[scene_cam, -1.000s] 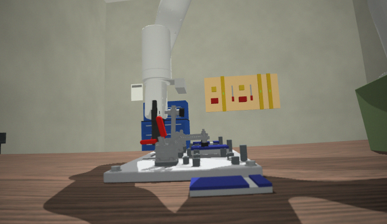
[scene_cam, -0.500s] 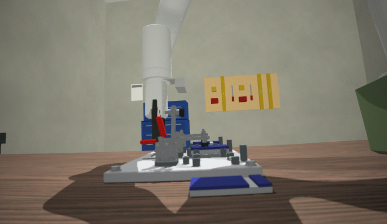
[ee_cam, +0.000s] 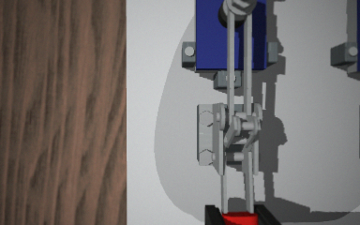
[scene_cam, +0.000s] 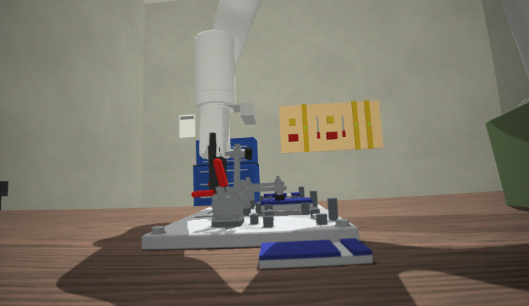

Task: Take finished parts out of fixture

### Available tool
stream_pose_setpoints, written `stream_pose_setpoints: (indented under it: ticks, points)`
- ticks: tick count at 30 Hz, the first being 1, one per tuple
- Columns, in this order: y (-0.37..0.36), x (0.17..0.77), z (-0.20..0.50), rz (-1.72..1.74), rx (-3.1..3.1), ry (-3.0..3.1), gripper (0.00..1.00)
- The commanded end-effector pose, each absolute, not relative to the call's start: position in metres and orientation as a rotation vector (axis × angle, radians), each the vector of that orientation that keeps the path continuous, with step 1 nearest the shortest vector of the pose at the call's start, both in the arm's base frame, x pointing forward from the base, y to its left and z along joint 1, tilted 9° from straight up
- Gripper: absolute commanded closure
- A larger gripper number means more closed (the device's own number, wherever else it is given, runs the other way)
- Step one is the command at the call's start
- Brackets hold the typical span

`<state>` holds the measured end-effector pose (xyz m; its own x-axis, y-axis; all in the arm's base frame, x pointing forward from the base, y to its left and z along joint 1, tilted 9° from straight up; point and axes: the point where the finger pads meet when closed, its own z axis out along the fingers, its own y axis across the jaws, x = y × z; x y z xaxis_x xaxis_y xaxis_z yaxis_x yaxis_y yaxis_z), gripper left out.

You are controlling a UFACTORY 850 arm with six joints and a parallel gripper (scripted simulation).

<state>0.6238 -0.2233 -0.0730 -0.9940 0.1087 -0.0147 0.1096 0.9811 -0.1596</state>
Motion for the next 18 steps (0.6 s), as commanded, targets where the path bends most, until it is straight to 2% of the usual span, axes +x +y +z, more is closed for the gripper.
stream_pose_setpoints:
  ticks: [1,18]
  points:
    - [-0.2233,0.6242,-0.0704,-0.253,0.172,3.118,1.00]
    - [-0.2210,0.6175,-0.0614,-0.253,0.172,3.118,1.00]
